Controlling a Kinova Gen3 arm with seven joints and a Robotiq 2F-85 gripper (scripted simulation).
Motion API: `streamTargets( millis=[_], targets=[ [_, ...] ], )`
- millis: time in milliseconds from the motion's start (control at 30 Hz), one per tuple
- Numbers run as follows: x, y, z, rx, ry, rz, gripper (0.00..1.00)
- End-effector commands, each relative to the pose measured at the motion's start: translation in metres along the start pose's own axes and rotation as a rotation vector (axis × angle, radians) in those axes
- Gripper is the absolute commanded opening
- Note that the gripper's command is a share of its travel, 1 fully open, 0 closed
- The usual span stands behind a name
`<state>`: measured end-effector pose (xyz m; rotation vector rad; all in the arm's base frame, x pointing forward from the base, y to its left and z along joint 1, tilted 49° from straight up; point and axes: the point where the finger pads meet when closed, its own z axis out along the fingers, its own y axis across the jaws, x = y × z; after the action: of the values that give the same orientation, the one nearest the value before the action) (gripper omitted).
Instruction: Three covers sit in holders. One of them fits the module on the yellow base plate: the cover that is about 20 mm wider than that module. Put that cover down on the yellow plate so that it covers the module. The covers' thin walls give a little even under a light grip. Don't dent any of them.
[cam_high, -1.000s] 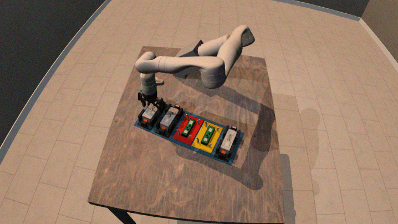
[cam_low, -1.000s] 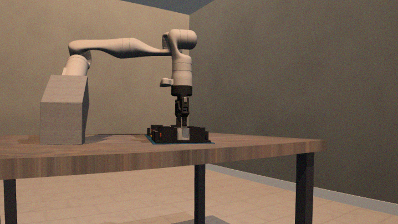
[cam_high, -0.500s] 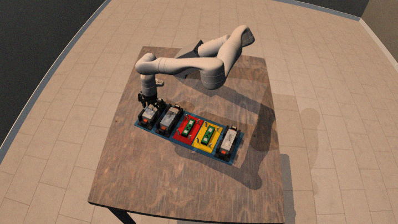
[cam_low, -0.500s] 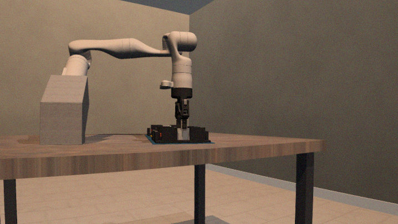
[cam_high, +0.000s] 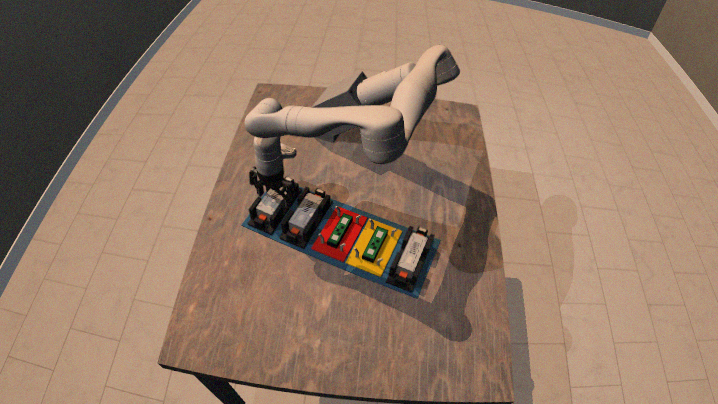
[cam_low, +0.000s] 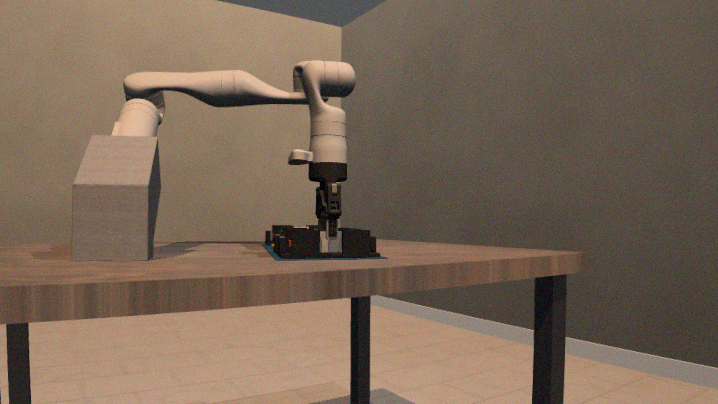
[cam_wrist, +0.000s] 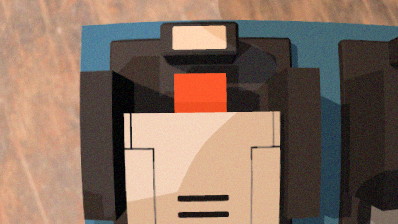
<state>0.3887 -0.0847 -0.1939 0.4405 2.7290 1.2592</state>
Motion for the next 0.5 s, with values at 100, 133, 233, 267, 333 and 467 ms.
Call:
streamTargets(
  millis=[100,133,233,267,333,467],
  targets=[
    [-0.0006,-0.0003,0.0045,0.001,-0.002,0.0,1.0],
    [-0.0006,-0.0003,0.0055,0.001,-0.002,0.0,1.0],
    [-0.0006,-0.0003,0.0065,0.001,-0.002,0.0,1.0],
    [-0.0006,-0.0003,0.0065,0.001,-0.002,0.0,1.0],
    [-0.0006,-0.0003,0.0065,0.001,-0.002,0.0,1.0],
    [-0.0006,-0.0003,0.0065,0.001,-0.002,0.0,0.7]
  ],
)
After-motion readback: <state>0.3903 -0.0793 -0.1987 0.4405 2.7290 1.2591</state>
